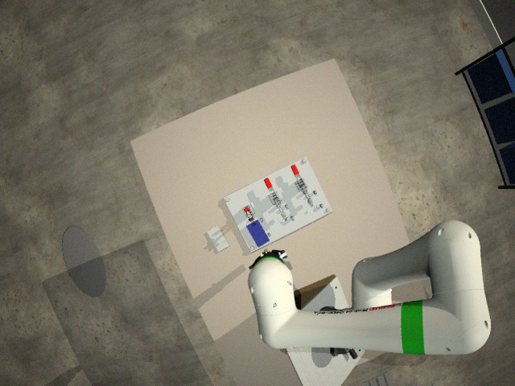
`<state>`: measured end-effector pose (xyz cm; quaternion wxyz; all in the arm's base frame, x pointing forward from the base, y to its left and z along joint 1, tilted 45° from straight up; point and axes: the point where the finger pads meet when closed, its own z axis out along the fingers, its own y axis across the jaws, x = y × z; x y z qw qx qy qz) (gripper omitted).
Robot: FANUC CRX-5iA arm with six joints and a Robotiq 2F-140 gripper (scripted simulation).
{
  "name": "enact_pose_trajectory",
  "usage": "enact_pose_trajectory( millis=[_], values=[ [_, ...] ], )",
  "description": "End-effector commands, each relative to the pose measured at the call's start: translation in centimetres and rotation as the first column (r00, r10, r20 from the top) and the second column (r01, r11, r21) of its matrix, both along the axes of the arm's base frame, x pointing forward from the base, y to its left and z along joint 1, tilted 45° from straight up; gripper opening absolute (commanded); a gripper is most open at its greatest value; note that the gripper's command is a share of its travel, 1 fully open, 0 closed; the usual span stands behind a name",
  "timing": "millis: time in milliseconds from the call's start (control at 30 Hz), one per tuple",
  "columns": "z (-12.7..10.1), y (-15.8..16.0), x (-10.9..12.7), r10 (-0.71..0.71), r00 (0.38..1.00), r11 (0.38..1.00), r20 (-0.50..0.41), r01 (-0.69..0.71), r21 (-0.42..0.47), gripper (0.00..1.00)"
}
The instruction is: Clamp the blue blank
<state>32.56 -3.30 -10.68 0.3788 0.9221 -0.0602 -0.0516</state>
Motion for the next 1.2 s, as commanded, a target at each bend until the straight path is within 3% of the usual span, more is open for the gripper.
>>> enact_pose_trajectory(
  millis=[0,300,667,1167],
  values=[
    [0.0,0.2,-0.4,0.001,1.000,1.000,0.001,-0.001,0.000,0.00],
    [-0.2,0.0,-0.6,0.001,1.000,1.000,0.001,-0.001,0.000,0.00],
    [-2.4,-2.2,-1.0,0.001,1.000,1.000,0.001,-0.001,0.000,0.00],
    [-2.5,-2.2,-1.0,0.001,1.000,1.000,0.001,-0.001,0.000,0.00]
  ],
)
